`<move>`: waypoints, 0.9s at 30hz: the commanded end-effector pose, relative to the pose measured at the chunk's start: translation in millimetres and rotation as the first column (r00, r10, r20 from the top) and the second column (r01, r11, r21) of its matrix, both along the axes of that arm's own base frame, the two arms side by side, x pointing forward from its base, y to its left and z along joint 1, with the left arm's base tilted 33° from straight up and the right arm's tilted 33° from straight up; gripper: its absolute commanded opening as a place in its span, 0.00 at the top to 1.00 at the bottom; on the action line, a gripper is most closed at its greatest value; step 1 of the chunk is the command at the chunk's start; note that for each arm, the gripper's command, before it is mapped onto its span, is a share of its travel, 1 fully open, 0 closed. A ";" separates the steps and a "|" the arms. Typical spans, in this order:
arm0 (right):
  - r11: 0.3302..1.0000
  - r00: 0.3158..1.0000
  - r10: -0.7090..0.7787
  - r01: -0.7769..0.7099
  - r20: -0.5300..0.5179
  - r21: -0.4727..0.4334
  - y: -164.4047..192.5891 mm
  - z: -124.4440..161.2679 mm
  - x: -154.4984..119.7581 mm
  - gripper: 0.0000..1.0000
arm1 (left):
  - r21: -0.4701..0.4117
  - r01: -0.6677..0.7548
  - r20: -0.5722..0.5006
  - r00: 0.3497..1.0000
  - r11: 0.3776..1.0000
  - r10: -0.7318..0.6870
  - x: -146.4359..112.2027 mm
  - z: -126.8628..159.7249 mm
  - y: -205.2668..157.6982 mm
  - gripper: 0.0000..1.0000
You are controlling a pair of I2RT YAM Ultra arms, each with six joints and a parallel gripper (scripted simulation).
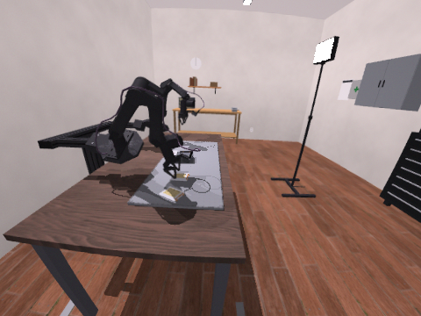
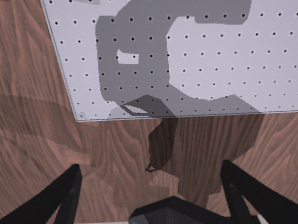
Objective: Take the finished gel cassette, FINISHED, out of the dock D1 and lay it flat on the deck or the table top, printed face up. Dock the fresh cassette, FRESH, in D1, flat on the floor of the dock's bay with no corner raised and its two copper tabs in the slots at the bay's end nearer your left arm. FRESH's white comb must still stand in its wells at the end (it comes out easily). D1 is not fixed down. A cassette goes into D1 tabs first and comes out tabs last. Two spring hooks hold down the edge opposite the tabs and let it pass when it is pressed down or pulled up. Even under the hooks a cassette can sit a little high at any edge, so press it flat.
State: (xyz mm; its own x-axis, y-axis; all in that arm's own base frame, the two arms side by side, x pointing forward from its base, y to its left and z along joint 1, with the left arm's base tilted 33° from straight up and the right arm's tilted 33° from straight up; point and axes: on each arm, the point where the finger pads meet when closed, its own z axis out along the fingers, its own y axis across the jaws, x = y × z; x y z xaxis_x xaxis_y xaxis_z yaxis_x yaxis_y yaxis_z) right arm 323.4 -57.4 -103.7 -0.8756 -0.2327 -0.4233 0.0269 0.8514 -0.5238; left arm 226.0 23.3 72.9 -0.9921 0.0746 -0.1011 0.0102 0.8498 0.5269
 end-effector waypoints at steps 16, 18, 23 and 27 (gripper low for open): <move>1.000 1.000 0.014 -0.014 -0.001 0.006 3.0 -3.0 1.5 0.02 | -0.023 -0.006 0.034 0.999 1.000 0.006 4.8 9.2 -3.9 0.00; 1.000 1.000 0.014 -0.014 -0.001 0.006 3.0 -3.0 1.5 0.02 | -0.023 -0.006 0.034 0.999 1.000 0.006 4.8 9.2 -3.9 0.00; 1.000 1.000 0.014 -0.014 0.002 0.007 3.2 -2.4 3.6 0.02 | -0.023 -0.006 0.034 0.999 1.000 0.006 4.8 9.2 -3.9 0.00; 1.000 1.000 0.014 -0.014 0.002 0.007 3.2 -2.4 3.6 0.02 | -0.023 -0.006 0.034 0.999 1.000 0.006 4.8 9.2 -3.9 0.00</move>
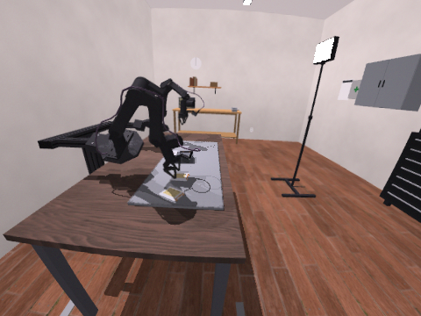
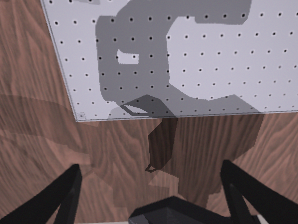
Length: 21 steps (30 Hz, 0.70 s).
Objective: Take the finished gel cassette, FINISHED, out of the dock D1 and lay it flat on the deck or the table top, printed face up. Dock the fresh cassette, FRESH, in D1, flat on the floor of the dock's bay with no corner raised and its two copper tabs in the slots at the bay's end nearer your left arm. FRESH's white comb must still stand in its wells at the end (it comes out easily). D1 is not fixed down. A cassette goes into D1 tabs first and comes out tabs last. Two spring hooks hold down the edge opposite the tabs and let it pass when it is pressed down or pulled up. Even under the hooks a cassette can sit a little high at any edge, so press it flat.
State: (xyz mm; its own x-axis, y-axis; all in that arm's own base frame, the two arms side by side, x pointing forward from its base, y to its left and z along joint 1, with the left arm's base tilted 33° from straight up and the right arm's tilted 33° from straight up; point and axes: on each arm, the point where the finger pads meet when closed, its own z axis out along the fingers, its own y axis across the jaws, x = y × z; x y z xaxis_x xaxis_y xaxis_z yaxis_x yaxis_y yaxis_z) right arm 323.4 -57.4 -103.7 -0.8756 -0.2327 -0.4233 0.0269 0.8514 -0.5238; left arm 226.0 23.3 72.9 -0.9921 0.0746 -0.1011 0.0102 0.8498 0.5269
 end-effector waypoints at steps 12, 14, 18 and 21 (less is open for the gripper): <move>1.000 1.000 0.013 -0.013 0.006 0.007 3.4 -1.8 5.8 0.02 | -0.023 -0.006 0.034 0.999 1.000 0.006 4.8 9.2 -3.9 0.00; 1.000 1.000 0.013 -0.013 0.006 0.007 3.4 -1.8 5.8 0.02 | -0.023 -0.006 0.034 0.999 1.000 0.006 4.8 9.2 -3.9 0.00; 1.000 1.000 0.013 -0.013 0.006 0.007 3.4 -1.8 5.8 0.02 | -0.023 -0.006 0.034 0.999 1.000 0.006 4.8 9.2 -3.9 0.00; 1.000 1.000 0.013 -0.013 0.006 0.007 3.4 -1.8 5.8 0.02 | -0.023 -0.006 0.034 0.999 1.000 0.006 4.8 9.2 -3.9 0.00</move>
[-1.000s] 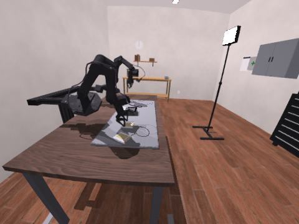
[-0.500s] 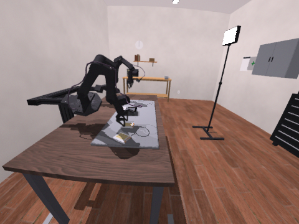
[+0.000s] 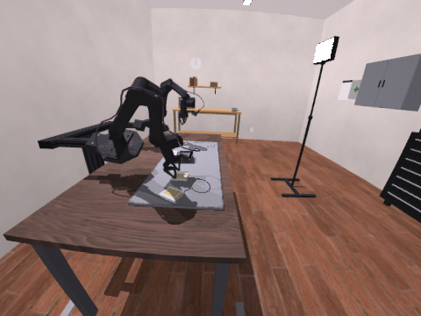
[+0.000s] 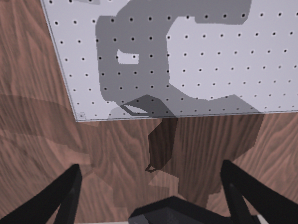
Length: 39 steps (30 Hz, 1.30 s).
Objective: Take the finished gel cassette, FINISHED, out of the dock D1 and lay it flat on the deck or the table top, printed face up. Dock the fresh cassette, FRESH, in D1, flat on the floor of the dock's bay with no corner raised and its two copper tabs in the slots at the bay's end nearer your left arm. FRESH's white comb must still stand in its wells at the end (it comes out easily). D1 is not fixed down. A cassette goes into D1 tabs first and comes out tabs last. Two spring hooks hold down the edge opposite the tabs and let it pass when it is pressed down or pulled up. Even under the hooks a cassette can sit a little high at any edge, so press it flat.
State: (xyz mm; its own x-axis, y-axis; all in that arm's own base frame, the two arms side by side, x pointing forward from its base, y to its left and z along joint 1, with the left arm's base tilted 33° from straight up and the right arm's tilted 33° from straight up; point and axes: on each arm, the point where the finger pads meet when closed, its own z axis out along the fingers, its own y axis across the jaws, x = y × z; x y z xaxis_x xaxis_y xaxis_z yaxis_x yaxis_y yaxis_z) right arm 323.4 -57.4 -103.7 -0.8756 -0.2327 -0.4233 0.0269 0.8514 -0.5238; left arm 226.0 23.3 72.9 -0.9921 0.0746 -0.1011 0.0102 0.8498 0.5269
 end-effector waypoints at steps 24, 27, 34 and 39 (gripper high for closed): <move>1.000 1.000 0.012 -0.012 0.009 0.008 3.6 -1.2 8.0 0.02 | -0.023 -0.006 0.034 0.999 1.000 0.006 4.8 9.2 -3.9 0.00; 1.000 1.000 0.011 -0.012 0.013 0.008 3.9 -0.7 10.1 0.02 | -0.023 -0.006 0.034 0.999 1.000 0.006 4.8 9.2 -3.9 0.00; 1.000 1.000 0.011 -0.012 0.013 0.008 3.9 -0.7 10.1 0.02 | -0.023 -0.006 0.034 0.999 1.000 0.006 4.8 9.2 -3.9 0.00; 1.000 1.000 0.011 -0.012 0.013 0.008 3.9 -0.7 10.1 0.02 | -0.023 -0.006 0.034 0.999 1.000 0.006 4.8 9.2 -3.9 0.00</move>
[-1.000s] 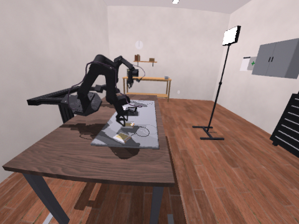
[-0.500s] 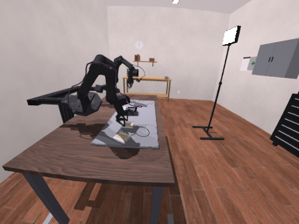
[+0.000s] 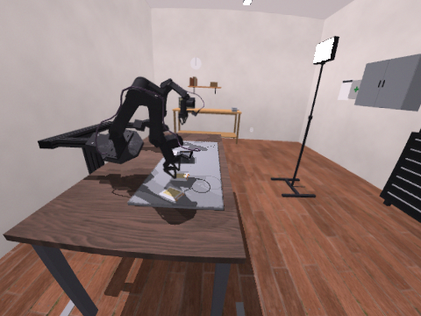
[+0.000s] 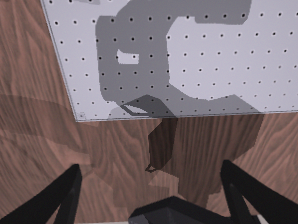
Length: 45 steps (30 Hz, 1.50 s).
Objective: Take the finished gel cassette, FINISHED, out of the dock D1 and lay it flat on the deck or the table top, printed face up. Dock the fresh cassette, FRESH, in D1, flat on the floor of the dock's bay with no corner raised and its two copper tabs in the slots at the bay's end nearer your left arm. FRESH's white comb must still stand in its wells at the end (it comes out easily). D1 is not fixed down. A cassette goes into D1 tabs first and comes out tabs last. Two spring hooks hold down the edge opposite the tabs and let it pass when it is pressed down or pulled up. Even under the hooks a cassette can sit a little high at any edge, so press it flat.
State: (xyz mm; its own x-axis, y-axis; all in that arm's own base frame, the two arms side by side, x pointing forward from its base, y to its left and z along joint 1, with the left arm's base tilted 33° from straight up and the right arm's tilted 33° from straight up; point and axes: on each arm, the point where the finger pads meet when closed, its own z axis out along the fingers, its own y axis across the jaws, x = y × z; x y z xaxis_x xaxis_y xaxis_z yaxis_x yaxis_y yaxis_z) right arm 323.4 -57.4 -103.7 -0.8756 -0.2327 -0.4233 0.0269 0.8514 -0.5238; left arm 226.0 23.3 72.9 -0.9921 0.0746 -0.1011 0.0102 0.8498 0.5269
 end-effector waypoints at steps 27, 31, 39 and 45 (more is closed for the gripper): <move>1.000 1.000 0.010 -0.010 0.020 0.009 2.1 -3.3 13.6 0.02 | -0.023 -0.006 0.034 0.999 1.000 0.006 4.8 9.2 -3.9 0.00; 1.000 1.000 0.010 -0.010 0.020 0.009 2.1 -3.3 13.6 0.02 | -0.023 -0.006 0.034 0.999 1.000 0.006 4.8 9.2 -3.9 0.00; 1.000 1.000 0.010 -0.010 0.020 0.009 2.1 -3.3 13.6 0.02 | -0.023 -0.006 0.034 0.999 1.000 0.006 4.8 9.2 -3.9 0.00; 1.000 0.999 0.015 -0.015 0.032 0.009 -0.1 -5.7 15.9 0.02 | -0.023 -0.006 0.034 0.999 1.000 0.006 4.8 9.2 -3.9 0.00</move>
